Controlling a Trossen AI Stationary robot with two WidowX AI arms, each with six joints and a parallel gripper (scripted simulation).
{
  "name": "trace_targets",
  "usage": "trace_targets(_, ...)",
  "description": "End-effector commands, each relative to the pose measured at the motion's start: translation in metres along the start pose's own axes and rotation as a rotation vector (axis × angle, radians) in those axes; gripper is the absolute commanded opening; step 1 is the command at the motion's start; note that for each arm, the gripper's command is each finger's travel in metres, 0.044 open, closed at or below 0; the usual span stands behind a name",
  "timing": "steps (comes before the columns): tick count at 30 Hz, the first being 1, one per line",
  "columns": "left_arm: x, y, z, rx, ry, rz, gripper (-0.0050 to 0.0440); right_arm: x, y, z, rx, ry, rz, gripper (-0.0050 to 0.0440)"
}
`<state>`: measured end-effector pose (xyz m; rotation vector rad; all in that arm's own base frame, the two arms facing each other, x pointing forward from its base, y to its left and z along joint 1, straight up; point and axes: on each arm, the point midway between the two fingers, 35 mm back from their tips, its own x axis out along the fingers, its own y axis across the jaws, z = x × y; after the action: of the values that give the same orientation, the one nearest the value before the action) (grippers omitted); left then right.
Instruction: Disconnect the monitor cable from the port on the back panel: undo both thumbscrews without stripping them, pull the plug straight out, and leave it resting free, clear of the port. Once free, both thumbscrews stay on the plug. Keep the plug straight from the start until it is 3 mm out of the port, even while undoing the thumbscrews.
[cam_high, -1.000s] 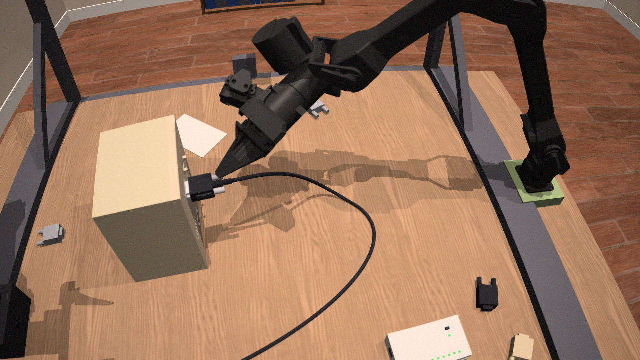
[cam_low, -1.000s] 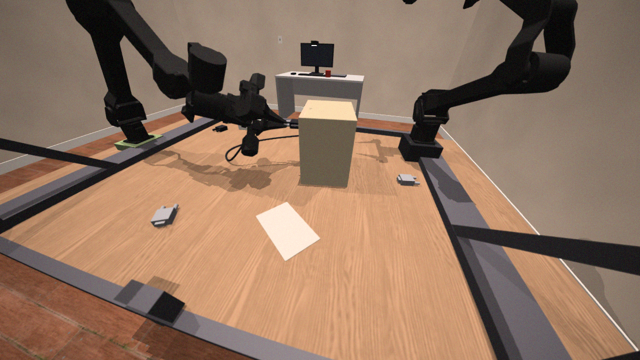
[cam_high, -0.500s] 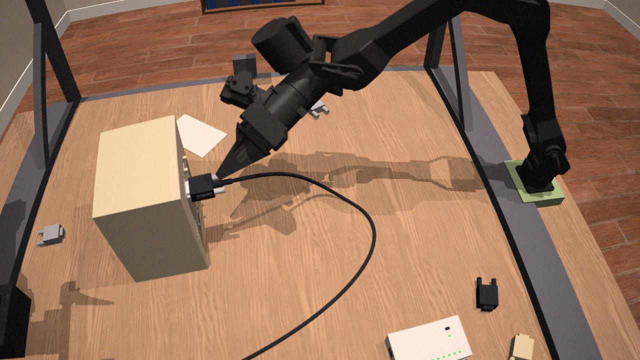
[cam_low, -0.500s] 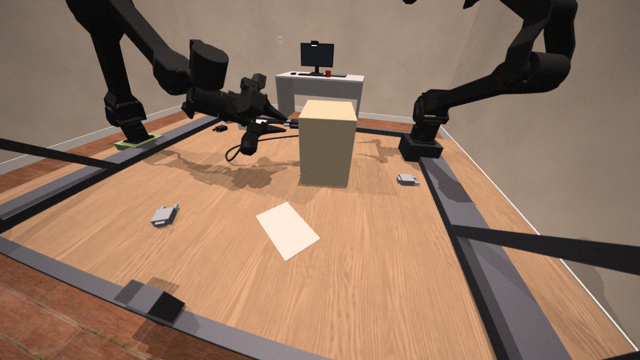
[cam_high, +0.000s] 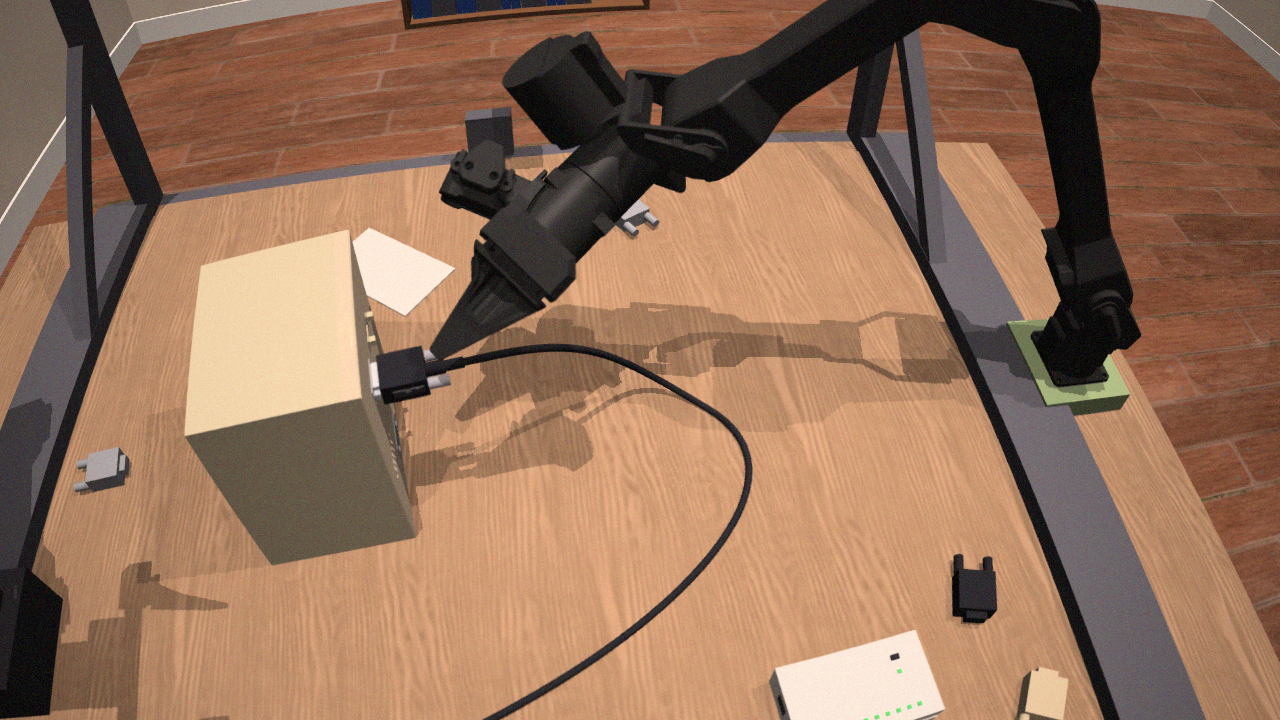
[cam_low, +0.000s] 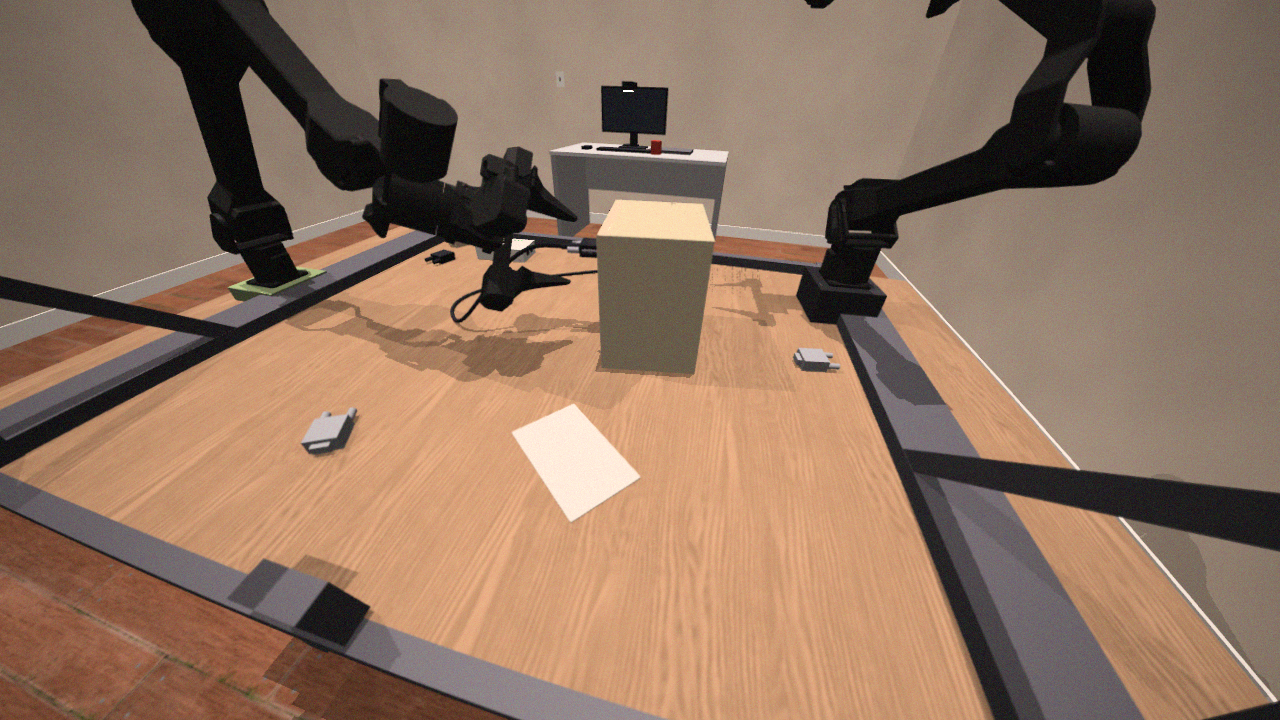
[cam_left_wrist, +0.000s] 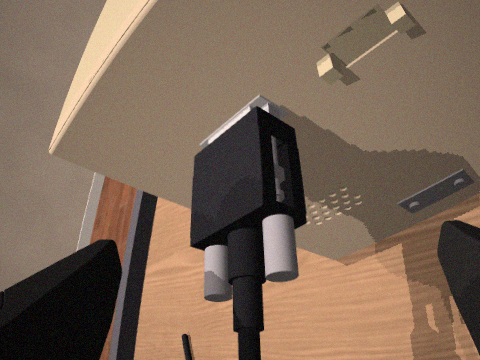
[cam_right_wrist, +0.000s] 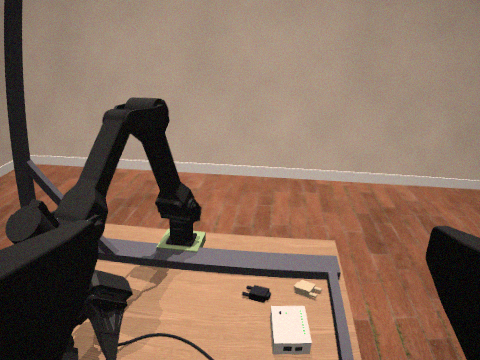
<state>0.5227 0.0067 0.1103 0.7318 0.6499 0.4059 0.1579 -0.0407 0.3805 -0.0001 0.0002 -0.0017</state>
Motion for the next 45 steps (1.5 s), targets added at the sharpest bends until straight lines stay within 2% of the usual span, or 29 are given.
trace_targets(1, -0.004, 0.010, 0.009, -0.024, -0.020, 0.009, 0.0440, 0.000, 0.001, 0.003, -0.005, -0.001, 0.002, 0.0440)
trace_targets(7, -0.004, 0.009, 0.010, -0.004, -0.026, 0.022, 0.0440, 0.000, 0.001, 0.003, -0.005, -0.001, 0.002, 0.0440)
trace_targets(12, 0.001, 0.005, 0.013, 0.176, -0.056, 0.146, 0.0440, 0.000, 0.001, 0.003, -0.005, -0.001, 0.002, 0.0440)
trace_targets(17, 0.001, -0.001, 0.009, 0.358, -0.038, 0.264, 0.0440, 0.000, 0.001, 0.003, -0.005, -0.001, 0.002, 0.0440)
trace_targets(19, 0.001, -0.001, 0.009, 0.358, -0.038, 0.264, 0.0440, 0.000, 0.001, 0.003, -0.005, -0.001, 0.002, 0.0440)
trace_targets(23, -0.002, -0.002, 0.007, 0.445, -0.019, 0.343, 0.0440, 0.000, 0.001, 0.003, -0.005, -0.001, 0.002, 0.0440)
trace_targets(26, -0.002, -0.003, 0.006, 0.459, -0.014, 0.352, 0.0440, 0.000, 0.001, 0.003, -0.005, -0.001, 0.002, 0.0440)
trace_targets(34, -0.002, -0.003, 0.006, 0.459, -0.014, 0.352, 0.0248, 0.000, 0.001, 0.003, -0.005, -0.001, 0.002, 0.0440)
trace_targets(36, -0.002, -0.003, 0.006, 0.459, -0.014, 0.352, 0.0248, 0.000, 0.001, 0.003, -0.005, -0.001, 0.002, 0.0440)
trace_targets(45, -0.002, -0.003, 0.006, 0.459, -0.014, 0.352, 0.0032, 0.000, 0.001, 0.003, -0.005, -0.001, 0.002, 0.0440)
